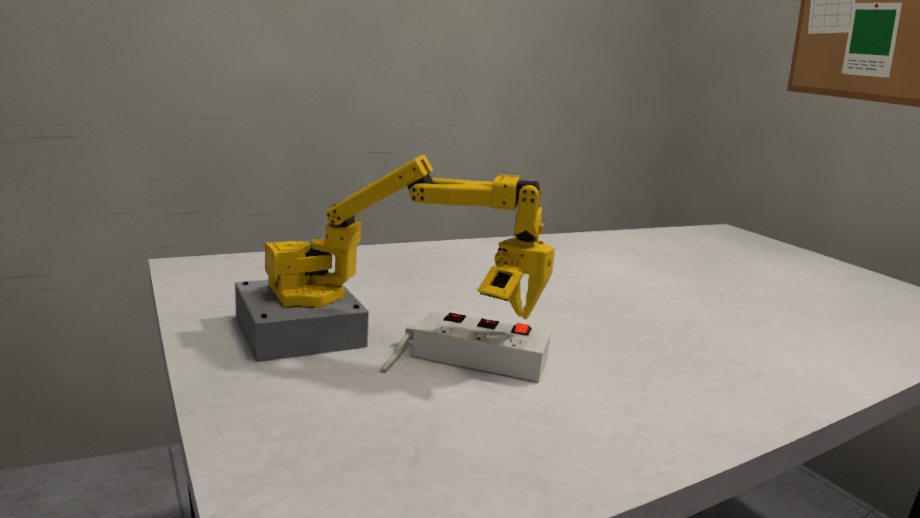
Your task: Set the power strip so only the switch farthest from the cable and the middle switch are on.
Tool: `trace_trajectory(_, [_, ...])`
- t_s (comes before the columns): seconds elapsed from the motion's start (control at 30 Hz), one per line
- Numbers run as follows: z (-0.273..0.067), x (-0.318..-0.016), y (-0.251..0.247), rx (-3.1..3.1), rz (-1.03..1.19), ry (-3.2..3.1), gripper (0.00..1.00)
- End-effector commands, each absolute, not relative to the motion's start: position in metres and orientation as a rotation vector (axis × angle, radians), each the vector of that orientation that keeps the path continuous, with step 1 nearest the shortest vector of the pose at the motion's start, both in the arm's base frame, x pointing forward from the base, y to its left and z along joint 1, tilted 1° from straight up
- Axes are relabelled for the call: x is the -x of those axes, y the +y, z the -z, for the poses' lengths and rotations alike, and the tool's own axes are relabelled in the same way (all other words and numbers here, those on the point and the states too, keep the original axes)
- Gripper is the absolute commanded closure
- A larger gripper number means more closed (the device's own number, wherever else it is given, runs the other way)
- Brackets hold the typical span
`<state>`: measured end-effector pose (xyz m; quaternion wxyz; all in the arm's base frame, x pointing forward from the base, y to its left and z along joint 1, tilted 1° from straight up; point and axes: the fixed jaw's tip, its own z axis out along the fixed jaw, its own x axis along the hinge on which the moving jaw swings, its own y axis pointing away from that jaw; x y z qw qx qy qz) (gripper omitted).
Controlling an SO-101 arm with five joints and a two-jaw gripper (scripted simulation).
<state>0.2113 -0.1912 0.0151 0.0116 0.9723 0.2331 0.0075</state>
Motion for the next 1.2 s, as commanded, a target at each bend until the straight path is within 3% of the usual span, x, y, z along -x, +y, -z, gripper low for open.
trace_trajectory(0.0, [-0.012,-0.209,-0.191,-3.045,-0.010,0.733,1.00])
trace_trajectory(0.6, [-0.014,-0.207,-0.187,-3.044,-0.010,0.739,1.00])
trace_trajectory(1.17, [-0.012,-0.180,-0.159,-3.041,-0.009,0.758,1.00])
